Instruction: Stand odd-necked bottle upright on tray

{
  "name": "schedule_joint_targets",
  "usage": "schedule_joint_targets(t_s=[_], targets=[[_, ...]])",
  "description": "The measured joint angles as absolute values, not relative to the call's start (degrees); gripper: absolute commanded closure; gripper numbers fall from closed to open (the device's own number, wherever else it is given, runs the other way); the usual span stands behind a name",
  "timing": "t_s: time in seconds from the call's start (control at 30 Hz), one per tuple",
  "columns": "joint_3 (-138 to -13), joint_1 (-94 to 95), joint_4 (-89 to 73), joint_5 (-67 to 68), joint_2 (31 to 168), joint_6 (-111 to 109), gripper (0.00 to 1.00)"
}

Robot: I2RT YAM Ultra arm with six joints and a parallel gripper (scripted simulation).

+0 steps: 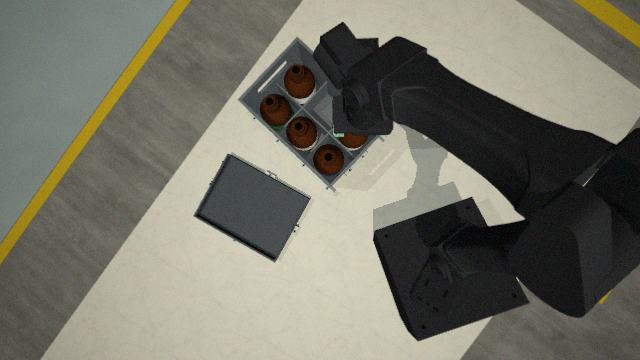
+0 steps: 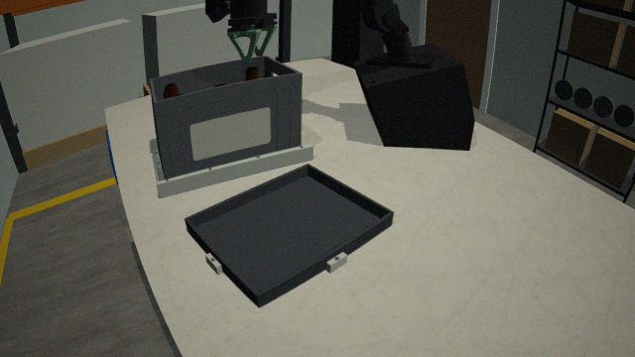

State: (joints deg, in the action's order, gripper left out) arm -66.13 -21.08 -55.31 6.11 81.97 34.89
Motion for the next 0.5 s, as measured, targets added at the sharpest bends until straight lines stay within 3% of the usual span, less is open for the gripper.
schedule_joint_targets(t_s=[0.5], targets=[[-65.8, -21.2, -54.3, 6.1, 82.3, 34.8, 0.39]])
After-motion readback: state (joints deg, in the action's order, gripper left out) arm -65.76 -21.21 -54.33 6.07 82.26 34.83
